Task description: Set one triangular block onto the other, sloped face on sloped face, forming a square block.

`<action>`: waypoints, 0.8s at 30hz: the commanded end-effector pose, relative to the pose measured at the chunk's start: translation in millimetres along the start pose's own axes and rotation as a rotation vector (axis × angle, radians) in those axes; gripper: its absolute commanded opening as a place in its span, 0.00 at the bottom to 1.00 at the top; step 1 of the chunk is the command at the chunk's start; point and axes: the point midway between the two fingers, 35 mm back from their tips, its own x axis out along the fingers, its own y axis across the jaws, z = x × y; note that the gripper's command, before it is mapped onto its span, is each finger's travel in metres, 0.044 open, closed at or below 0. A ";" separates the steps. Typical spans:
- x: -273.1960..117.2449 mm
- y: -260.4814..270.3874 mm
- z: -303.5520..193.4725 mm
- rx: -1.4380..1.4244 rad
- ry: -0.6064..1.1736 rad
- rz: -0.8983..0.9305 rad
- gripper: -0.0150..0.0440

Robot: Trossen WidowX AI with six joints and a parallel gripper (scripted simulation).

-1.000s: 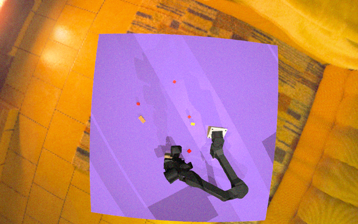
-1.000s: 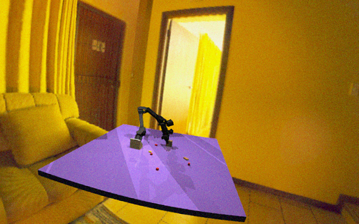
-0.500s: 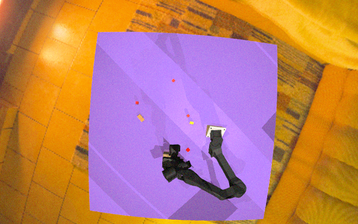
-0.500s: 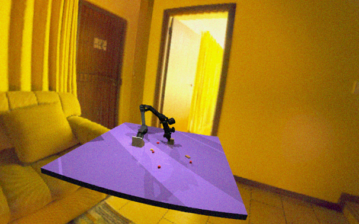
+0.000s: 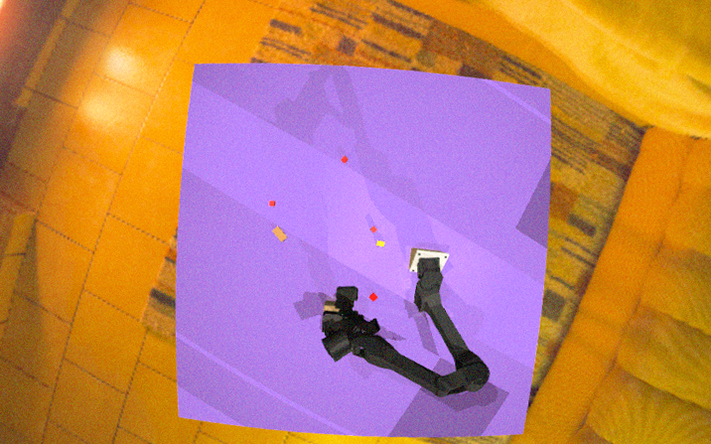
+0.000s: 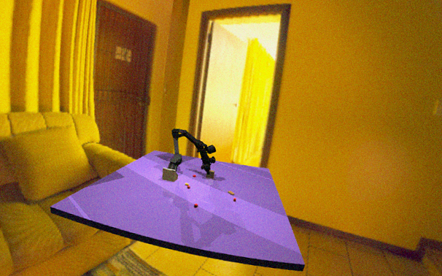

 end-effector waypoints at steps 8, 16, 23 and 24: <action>0.0 0.0 0.0 0.000 0.000 0.000 0.88; 0.0 0.0 0.0 0.000 0.000 0.000 1.00; -38.8 -7.2 6.0 -0.006 0.013 -0.021 1.00; -51.7 -7.9 6.3 -0.006 0.016 -0.023 1.00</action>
